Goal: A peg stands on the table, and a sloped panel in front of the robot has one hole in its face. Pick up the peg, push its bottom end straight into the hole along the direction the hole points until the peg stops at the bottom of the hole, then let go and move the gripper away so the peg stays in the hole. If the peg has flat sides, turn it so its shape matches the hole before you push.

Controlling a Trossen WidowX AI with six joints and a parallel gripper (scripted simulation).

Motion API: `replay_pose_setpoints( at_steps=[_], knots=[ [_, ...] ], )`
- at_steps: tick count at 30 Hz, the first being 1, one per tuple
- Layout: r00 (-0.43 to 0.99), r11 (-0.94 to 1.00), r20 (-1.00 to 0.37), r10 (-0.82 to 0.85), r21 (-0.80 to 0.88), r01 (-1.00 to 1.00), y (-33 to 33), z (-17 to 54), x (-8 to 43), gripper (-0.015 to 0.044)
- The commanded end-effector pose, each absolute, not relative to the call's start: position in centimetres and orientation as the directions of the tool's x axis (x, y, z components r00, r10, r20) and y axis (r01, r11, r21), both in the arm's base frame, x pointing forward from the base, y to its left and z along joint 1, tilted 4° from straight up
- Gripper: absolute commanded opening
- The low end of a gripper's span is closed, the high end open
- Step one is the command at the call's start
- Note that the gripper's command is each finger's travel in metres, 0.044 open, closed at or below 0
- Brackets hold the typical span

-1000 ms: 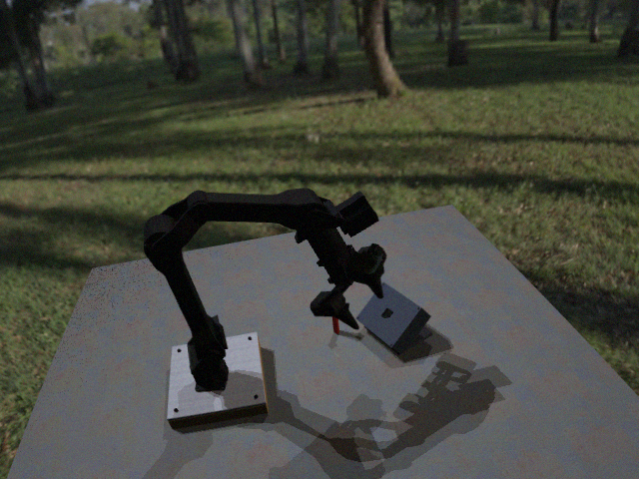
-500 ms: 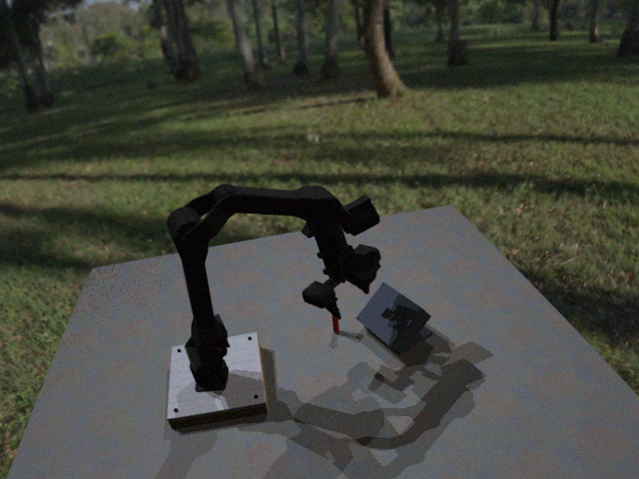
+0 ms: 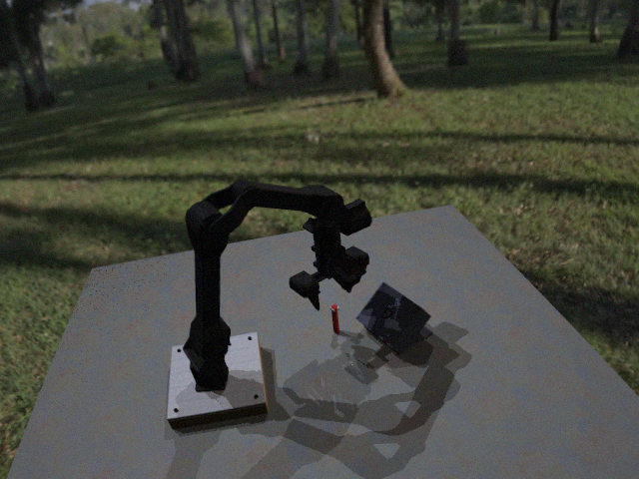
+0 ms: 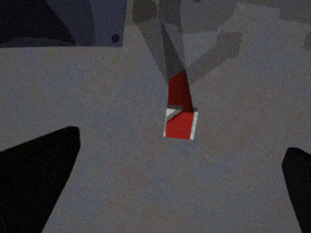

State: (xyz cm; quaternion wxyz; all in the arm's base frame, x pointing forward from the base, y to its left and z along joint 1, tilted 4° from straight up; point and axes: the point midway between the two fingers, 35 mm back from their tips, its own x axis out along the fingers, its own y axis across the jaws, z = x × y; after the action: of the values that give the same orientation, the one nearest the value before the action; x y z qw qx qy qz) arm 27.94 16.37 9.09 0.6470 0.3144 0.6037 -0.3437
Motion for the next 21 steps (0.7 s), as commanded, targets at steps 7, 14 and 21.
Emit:
replay_pose_setpoints(
  at_steps=[7,14,21],
  knots=[
    [0.034,0.552,-0.998,-0.058,-0.003,0.834,16.5,8.3,28.2,0.0440],
    [0.034,0.552,-0.998,-0.058,-0.003,0.834,16.4,7.1,28.3,0.0440],
    [0.034,0.552,-0.998,-0.058,-0.003,0.834,16.4,6.0,28.3,0.0440]
  ],
)
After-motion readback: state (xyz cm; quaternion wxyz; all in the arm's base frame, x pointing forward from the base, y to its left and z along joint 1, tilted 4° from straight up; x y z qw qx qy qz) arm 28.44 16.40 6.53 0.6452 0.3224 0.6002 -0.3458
